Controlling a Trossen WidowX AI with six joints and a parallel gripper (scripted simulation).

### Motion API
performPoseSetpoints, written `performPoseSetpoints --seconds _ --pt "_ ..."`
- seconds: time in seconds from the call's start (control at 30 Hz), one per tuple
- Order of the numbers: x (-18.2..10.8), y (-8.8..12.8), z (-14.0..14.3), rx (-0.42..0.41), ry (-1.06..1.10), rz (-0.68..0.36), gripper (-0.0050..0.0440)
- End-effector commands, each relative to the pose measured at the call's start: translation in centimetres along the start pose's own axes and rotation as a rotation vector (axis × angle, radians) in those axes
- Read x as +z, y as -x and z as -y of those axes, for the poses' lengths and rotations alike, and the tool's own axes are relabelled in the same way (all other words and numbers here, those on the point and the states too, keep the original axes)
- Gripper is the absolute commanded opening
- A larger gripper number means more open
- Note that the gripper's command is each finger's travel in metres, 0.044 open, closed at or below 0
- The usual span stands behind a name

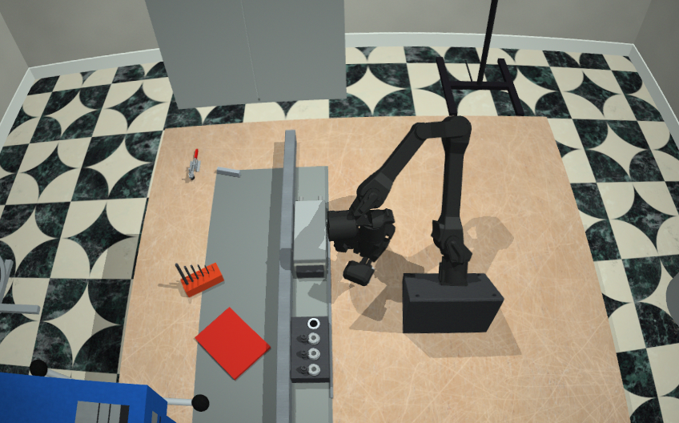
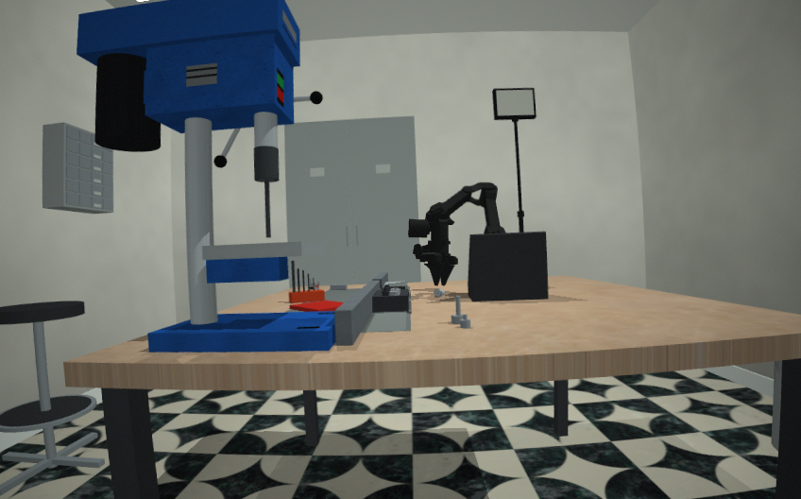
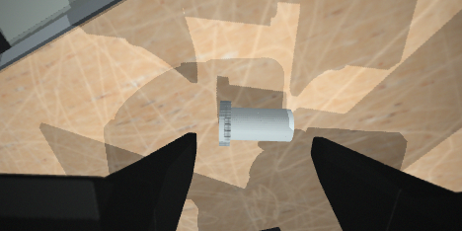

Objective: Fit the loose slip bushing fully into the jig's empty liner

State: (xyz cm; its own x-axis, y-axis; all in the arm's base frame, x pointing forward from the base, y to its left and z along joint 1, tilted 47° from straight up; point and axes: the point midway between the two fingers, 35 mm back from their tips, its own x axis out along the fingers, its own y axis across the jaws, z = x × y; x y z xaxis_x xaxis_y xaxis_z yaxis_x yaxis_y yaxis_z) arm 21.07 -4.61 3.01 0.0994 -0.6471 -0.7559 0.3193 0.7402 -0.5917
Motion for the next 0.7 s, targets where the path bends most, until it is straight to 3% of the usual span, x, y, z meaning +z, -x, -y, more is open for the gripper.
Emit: performPoseSetpoints --seconds 0.0,0.5,0.53,0.67 --pt "0.0 -0.9 0.1 -0.002 0.006 0.002 0.0286" --pt "-0.1 -2.6 0.3 -0.001 0.006 0.001 0.0286" --pt "-0.1 -2.6 0.3 -0.001 0.006 0.001 0.0262" --pt "0.3 -2.4 0.2 0.006 -0.004 0.012 0.0246"
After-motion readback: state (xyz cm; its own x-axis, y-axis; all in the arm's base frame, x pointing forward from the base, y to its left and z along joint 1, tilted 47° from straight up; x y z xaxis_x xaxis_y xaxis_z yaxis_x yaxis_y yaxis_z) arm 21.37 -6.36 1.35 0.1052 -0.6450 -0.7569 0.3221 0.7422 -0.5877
